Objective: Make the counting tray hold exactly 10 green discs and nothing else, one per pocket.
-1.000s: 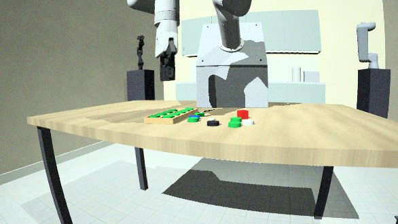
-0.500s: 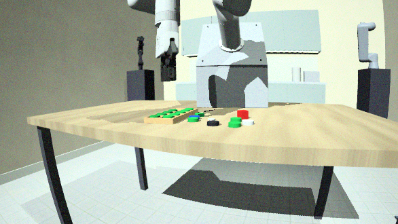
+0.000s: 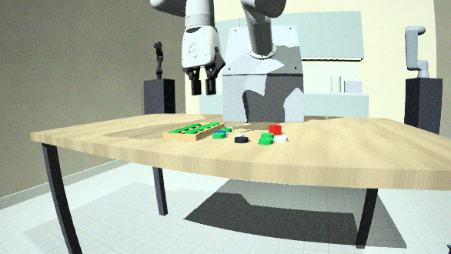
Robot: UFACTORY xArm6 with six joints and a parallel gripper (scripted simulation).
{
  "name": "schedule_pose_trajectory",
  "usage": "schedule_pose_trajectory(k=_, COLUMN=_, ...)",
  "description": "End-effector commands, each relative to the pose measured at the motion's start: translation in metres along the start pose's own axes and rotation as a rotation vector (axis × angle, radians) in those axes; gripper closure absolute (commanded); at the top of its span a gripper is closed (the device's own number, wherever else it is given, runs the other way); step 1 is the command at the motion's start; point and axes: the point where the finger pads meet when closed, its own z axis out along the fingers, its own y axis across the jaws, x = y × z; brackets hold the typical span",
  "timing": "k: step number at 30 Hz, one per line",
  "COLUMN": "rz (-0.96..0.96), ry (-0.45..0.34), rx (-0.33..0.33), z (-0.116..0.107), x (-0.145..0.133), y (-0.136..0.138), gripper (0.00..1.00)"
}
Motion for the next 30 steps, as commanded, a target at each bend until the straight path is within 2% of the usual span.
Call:
schedule_pose_trajectory(k=1, rz=-0.154, ry=0.014, rx=0.003, z=0.002, x=0.007, y=0.007, gripper=0.53)
schedule_pose_trajectory(k=6, rz=-0.617, ry=0.052, rx=0.004, z=0.008, x=0.025, y=0.026, gripper=0.53)
schedule_pose_trajectory(k=13, rz=-1.399, ry=0.09, rx=-0.013, z=0.013, x=0.051, y=0.054, gripper=0.53)
schedule_pose_trajectory(k=15, rz=-1.399, ry=0.09, rx=-0.013, z=0.013, x=0.051, y=0.054, gripper=0.53)
schedule_pose_trajectory(k=24, rz=-2.434, ry=0.085, rx=-0.024, z=0.015, x=0.074, y=0.088, gripper=0.53)
schedule_pose_trajectory(k=30, rz=-3.006, ry=0.058, rx=0.005, z=0.013, x=0.081, y=0.108, gripper=0.53)
